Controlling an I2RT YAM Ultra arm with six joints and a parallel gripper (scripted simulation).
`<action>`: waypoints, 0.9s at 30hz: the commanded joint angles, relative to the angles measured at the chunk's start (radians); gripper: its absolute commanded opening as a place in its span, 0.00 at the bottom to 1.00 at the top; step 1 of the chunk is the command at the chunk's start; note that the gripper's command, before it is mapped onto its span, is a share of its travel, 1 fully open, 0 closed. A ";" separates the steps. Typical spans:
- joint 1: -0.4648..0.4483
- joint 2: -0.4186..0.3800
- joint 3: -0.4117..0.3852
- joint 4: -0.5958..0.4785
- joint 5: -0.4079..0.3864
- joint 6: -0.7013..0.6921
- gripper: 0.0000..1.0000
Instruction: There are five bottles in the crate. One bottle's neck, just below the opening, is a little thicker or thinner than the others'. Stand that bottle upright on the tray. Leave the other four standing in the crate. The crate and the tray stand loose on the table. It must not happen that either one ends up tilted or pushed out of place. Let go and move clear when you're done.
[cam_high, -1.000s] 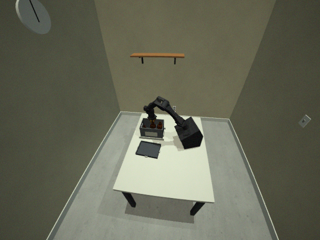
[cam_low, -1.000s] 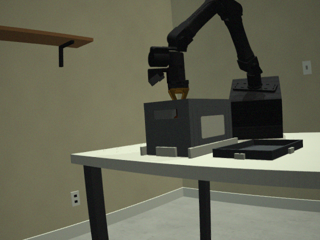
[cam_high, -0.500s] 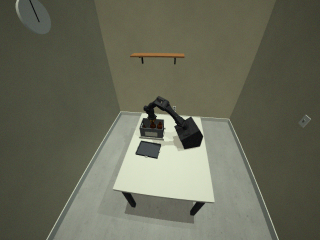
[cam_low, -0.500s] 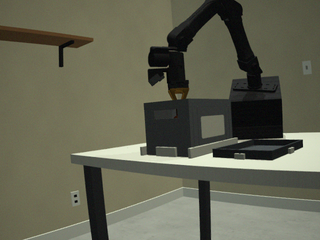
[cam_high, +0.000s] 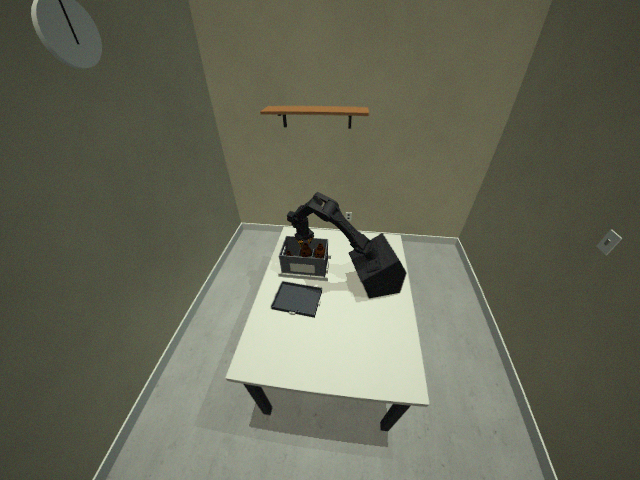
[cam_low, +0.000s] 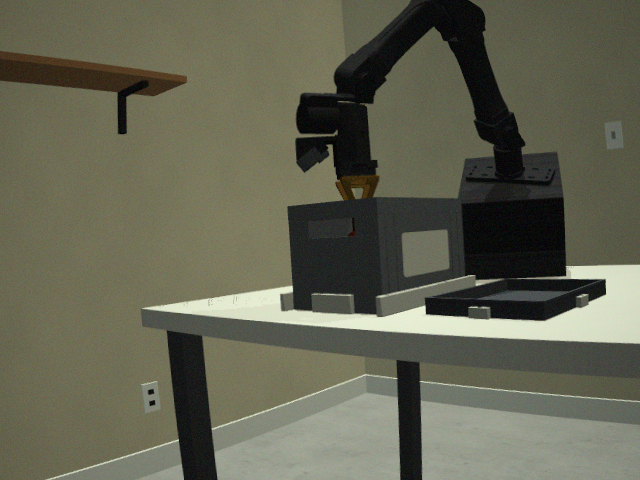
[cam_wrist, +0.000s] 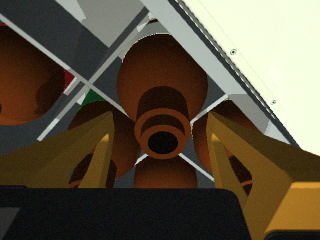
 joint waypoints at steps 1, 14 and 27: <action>-0.008 0.001 0.004 0.017 0.007 0.003 0.61; -0.008 0.001 0.004 0.017 0.007 0.003 0.61; -0.017 -0.031 0.028 -0.019 0.003 -0.008 0.61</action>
